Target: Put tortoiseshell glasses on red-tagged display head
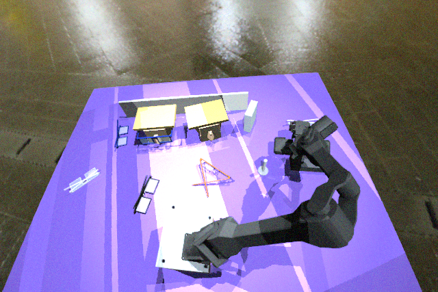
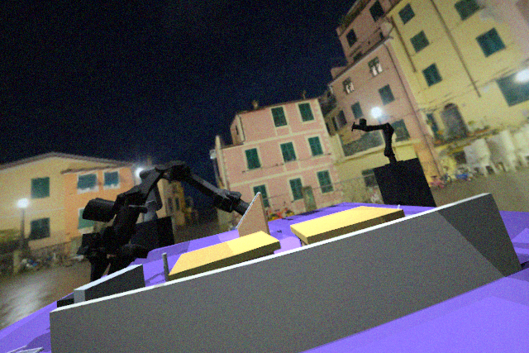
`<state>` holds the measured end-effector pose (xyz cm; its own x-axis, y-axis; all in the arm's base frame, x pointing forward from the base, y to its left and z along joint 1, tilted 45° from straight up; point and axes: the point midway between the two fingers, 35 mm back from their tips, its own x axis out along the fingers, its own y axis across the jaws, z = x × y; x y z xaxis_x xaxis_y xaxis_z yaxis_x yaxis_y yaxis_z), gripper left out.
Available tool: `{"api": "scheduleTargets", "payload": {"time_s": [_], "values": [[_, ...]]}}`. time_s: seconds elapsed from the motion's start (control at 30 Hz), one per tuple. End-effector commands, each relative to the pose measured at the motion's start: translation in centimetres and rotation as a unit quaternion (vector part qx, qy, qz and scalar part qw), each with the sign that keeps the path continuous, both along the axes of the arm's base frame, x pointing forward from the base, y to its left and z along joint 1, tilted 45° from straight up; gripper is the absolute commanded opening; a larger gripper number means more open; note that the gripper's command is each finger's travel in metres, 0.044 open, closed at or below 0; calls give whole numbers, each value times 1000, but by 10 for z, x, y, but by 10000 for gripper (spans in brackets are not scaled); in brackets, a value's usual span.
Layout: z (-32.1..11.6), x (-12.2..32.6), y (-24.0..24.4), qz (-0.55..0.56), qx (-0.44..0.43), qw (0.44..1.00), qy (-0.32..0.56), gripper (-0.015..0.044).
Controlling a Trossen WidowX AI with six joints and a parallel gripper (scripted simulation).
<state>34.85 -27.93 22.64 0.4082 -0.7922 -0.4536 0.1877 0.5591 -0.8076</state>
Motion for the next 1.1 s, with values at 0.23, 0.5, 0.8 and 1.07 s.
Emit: {"api": "scheduleTargets", "payload": {"time_s": [0.23, 0.5, 0.8, 1.07], "values": [[-111, 9, 112, 97, 62, 971, 207, 200], [-181, -40, 199, 165, 42, 892, 419, 200], [-200, -80, 232, 200, -14, 817, 541, 174], [-200, -80, 232, 200, -14, 817, 541, 120]]}}
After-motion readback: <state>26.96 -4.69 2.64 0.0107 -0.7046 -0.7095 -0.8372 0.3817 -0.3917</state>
